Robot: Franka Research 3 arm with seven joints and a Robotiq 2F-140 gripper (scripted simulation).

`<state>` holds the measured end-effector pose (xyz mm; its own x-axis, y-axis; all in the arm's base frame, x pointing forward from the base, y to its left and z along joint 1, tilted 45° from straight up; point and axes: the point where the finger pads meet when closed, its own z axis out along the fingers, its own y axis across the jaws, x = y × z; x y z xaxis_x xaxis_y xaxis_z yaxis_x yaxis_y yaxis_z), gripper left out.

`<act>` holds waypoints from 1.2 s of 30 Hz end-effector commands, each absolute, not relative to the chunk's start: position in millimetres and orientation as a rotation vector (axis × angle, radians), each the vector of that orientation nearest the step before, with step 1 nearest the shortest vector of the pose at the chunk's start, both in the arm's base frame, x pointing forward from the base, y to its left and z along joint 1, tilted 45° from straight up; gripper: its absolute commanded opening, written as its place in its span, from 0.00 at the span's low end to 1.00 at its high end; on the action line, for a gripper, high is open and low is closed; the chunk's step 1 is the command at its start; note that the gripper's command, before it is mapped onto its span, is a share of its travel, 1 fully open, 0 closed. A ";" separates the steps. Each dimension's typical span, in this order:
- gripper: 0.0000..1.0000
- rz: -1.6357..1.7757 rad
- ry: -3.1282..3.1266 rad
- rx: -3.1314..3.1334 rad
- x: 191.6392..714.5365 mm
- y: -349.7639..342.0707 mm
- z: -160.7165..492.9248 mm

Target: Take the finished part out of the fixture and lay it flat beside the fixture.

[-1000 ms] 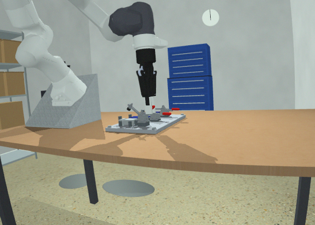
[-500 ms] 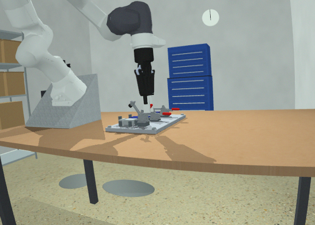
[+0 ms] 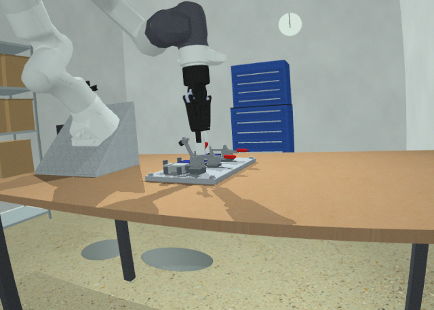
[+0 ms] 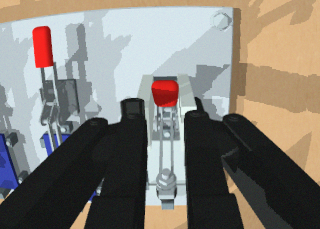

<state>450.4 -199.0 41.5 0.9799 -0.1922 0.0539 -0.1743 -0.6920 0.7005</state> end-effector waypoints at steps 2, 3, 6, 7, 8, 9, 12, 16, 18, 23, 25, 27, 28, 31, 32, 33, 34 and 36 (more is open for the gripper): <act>0.00 -0.046 -0.272 2.339 439.8 -198.2 40.0; 0.00 -0.046 -0.272 2.339 439.5 -198.1 40.0; 0.00 -0.046 -0.272 2.339 439.2 -198.0 40.0; 0.00 -0.046 -0.272 2.339 438.9 -198.0 40.0; 0.00 -0.046 -0.272 2.339 438.7 -197.9 40.0; 0.00 -0.046 -0.272 2.339 438.4 -197.9 39.9; 0.00 -0.046 -0.272 2.339 437.8 -197.7 39.9; 0.00 -0.046 -0.272 2.339 437.2 -197.6 39.9; 0.00 -0.046 -0.272 2.339 436.9 -197.6 39.9; 0.00 -0.046 -0.272 2.339 436.7 -197.5 39.9; 0.00 -0.046 -0.272 2.339 436.6 -197.5 39.8; 0.00 -0.046 -0.272 2.339 436.6 -197.5 39.8; 0.00 -0.046 -0.272 2.339 436.6 -197.5 39.8; 0.00 -0.046 -0.272 2.339 436.6 -197.5 39.8; 0.00 -0.046 -0.272 2.339 436.6 -197.5 39.8; 0.00 -0.046 -0.272 2.339 436.6 -197.5 39.8; 0.00 -0.046 -0.272 2.339 436.6 -197.5 39.8; 0.00 -0.046 -0.272 2.339 436.6 -197.5 39.8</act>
